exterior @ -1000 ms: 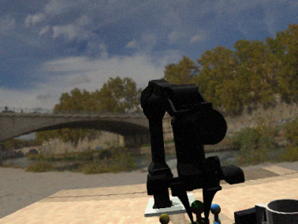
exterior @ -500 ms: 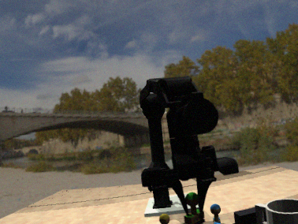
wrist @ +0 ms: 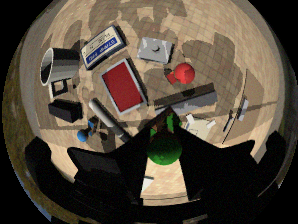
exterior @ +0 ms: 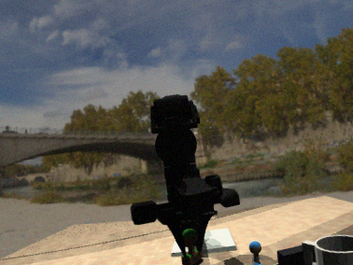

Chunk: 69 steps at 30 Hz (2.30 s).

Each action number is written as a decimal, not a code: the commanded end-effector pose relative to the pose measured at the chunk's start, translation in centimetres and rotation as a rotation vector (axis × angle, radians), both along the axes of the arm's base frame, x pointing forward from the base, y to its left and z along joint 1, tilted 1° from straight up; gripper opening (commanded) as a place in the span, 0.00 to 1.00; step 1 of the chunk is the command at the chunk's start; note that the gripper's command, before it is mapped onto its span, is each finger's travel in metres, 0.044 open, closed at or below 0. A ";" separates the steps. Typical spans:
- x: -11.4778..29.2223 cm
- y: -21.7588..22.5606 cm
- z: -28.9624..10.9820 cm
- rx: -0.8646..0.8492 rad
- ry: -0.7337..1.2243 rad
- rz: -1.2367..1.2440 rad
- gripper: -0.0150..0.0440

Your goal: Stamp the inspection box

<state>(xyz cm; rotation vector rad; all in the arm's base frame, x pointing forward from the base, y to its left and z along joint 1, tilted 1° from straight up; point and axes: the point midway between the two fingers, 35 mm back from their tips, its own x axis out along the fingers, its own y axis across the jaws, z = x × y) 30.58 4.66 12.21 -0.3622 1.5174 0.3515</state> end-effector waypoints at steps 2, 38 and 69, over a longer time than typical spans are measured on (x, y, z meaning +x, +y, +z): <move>-0.6 -2.0 0.1 -0.003 0.001 0.104 0.25; -4.1 -10.0 -0.8 -0.018 0.012 0.568 0.25; -3.9 -10.1 -2.8 -0.018 0.009 0.568 0.25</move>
